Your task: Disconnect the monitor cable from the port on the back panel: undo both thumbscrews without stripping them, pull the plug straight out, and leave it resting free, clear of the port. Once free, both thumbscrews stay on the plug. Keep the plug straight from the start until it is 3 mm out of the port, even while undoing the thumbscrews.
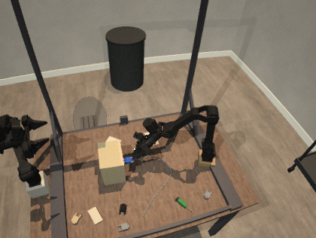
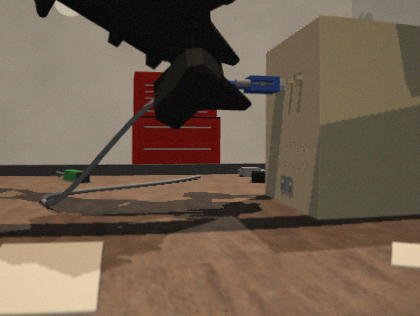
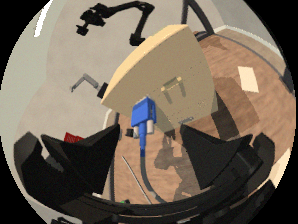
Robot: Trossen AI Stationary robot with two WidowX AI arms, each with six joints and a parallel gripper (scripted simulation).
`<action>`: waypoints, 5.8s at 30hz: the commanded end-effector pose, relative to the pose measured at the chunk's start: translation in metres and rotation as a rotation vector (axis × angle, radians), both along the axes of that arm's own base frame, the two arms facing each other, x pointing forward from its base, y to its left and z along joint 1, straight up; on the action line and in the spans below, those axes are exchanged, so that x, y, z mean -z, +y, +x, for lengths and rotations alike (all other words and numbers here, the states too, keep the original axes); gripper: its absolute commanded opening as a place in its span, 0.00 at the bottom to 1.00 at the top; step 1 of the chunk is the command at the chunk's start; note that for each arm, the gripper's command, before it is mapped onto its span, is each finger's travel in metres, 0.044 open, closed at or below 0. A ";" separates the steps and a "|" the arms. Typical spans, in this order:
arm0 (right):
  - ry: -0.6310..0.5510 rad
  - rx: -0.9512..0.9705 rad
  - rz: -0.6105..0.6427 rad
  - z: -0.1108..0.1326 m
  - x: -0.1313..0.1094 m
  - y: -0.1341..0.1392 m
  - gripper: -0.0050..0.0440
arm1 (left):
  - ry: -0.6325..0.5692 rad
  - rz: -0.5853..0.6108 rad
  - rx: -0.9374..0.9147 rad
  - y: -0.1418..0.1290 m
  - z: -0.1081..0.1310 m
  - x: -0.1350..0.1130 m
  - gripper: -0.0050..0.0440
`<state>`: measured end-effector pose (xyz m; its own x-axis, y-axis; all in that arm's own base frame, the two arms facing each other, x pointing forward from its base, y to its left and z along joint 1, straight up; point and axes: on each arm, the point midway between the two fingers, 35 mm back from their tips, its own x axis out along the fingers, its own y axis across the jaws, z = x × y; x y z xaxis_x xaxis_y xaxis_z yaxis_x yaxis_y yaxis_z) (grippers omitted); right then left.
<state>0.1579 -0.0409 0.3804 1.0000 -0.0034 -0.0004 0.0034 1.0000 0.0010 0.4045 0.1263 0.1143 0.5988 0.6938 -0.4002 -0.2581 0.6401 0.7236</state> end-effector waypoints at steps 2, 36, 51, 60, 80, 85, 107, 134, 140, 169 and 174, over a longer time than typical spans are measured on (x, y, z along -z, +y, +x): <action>-0.002 -0.003 -0.007 0.000 -0.003 0.001 1.00 | -0.031 -0.003 0.001 0.000 0.003 -0.010 1.00; -0.002 -0.003 -0.007 0.000 -0.003 0.001 1.00 | 0.195 0.545 -0.002 -0.005 0.004 0.002 0.90; -0.002 -0.003 -0.007 0.000 -0.003 0.001 1.00 | 0.195 0.545 -0.002 -0.005 0.004 0.002 0.27; -0.002 -0.003 -0.007 0.000 -0.003 0.001 1.00 | 0.195 0.545 -0.002 -0.005 0.004 0.002 0.10; -0.002 -0.003 -0.007 0.000 -0.003 0.001 1.00 | 0.128 0.384 -0.001 -0.004 0.004 -0.002 0.10; -0.002 -0.003 -0.007 0.000 -0.003 0.001 1.00 | 0.109 0.341 0.000 -0.004 0.004 -0.003 0.10; -0.002 -0.003 -0.007 0.000 -0.003 0.001 1.00 | 0.047 0.185 -0.001 -0.003 0.003 -0.007 0.10; -0.002 -0.003 -0.007 0.000 -0.003 0.001 1.00 | -0.031 -0.003 0.001 0.000 0.003 -0.010 0.30; -0.002 -0.003 -0.007 0.000 -0.003 0.001 1.00 | -0.031 -0.003 0.001 0.000 0.003 -0.010 0.59; -0.002 -0.003 -0.007 0.000 -0.003 0.001 1.00 | 0.096 0.287 0.034 -0.001 0.009 0.000 1.00; -0.002 -0.003 -0.007 0.000 -0.003 0.001 1.00 | 0.149 0.420 0.026 -0.003 0.009 0.002 1.00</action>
<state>0.1579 -0.0409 0.3804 1.0000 -0.0034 -0.0004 0.0034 1.0000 0.0010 0.4132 0.1247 0.1069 0.5860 0.7764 -0.2320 -0.1313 0.3734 0.9183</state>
